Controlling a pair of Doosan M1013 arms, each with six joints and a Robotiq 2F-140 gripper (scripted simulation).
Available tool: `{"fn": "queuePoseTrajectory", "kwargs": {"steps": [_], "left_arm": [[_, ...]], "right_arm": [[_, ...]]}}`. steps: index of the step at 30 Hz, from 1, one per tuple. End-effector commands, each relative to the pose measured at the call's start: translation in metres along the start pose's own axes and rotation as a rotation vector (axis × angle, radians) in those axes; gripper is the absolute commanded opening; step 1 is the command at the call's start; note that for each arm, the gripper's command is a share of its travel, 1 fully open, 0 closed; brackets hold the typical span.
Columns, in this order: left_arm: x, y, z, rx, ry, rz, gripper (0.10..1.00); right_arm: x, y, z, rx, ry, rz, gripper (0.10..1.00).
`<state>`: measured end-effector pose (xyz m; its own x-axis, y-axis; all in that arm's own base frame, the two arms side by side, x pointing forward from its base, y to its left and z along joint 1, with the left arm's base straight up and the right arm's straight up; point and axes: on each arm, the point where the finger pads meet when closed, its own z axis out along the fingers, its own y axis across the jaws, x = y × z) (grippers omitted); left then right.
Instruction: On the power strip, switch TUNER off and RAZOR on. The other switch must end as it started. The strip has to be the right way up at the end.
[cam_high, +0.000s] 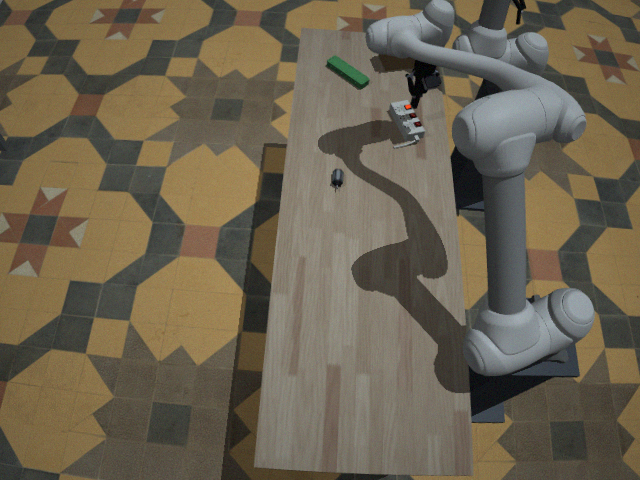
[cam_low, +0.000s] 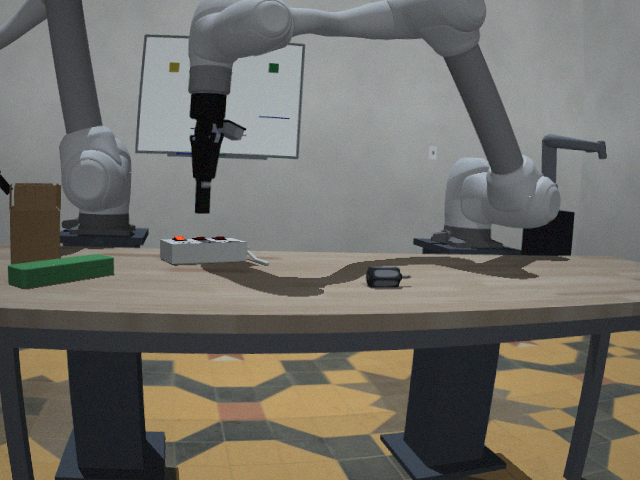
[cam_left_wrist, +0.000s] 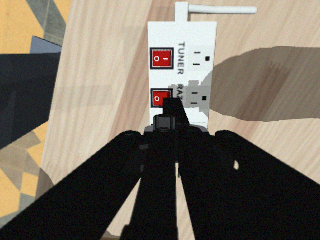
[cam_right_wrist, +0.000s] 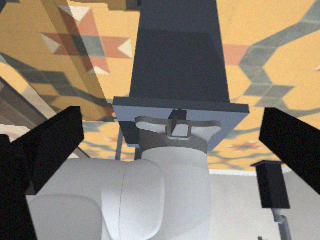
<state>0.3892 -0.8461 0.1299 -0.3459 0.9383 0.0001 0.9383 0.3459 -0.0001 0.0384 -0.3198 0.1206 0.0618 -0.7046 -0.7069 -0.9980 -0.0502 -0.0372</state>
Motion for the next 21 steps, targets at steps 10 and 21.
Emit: {"fn": "queuePoseTrajectory", "kwargs": {"steps": [10, 21], "left_arm": [[-0.0005, 0.0002, -0.0016, 0.0, -0.002, 0.0, 0.099], [-0.0005, 0.0002, 0.001, 0.0, -0.002, 0.0, 0.099]], "right_arm": [[0.0, -0.0001, -0.0005, 0.0, 0.001, 0.0, 1.0], [0.0, -0.0001, -0.0005, 0.0, 0.001, 0.0, 1.0]]}}
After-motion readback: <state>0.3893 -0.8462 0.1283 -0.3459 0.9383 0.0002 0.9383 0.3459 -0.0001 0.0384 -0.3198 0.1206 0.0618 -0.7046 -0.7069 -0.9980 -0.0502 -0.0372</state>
